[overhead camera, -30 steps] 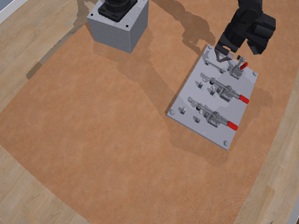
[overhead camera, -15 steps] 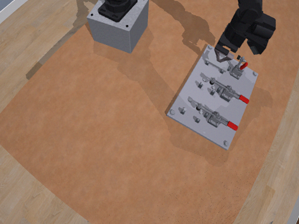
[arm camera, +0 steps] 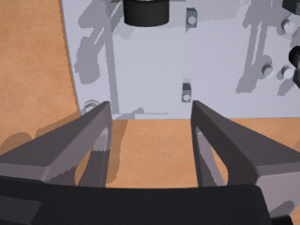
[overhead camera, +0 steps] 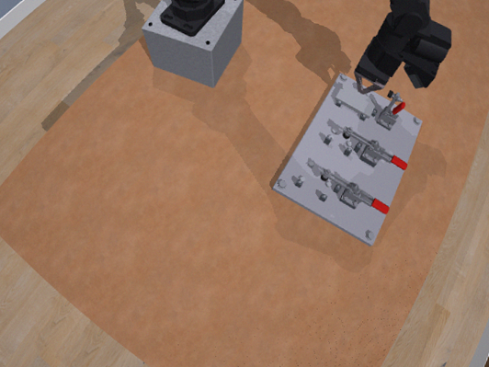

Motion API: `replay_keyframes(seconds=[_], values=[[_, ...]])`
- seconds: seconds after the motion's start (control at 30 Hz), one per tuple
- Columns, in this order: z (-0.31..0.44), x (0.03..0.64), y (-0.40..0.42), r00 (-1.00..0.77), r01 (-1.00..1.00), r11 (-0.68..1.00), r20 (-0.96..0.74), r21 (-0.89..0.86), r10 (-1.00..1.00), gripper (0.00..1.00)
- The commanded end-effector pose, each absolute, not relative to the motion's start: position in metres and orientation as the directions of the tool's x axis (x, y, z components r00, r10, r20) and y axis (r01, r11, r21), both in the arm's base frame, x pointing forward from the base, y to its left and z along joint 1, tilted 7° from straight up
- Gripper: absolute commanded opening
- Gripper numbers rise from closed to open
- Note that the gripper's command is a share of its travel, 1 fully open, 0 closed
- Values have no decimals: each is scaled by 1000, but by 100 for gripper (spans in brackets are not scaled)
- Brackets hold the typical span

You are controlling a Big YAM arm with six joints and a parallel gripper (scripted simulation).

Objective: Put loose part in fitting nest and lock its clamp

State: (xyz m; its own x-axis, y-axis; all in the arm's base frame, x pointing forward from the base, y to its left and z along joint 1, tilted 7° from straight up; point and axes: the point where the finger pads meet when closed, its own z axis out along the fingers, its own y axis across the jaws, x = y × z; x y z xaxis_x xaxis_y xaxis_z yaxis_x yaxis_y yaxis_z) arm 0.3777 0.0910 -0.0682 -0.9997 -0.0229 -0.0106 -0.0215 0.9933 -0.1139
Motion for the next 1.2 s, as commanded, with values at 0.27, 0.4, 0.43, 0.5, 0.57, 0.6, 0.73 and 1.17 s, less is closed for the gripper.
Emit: replay_keyframes(seconds=[0.27, 0.4, 0.43, 0.5, 0.57, 0.6, 0.73, 1.17], values=[[17, 400, 112, -997, -19, 995, -73, -95, -26, 45], [55, 398, 116, -997, -18, 995, -76, -94, -26, 45], [61, 398, 116, -997, -18, 995, -76, -93, -25, 45], [71, 397, 117, -997, -18, 996, -77, -93, -25, 45], [62, 395, 116, -999, -18, 994, -44, -103, -22, 45], [53, 383, 109, -1000, -15, 994, -15, -113, -17, 45], [46, 373, 105, -1000, -22, 993, 8, -120, -21, 45], [63, 426, 107, -999, -19, 994, -42, -105, -24, 45]])
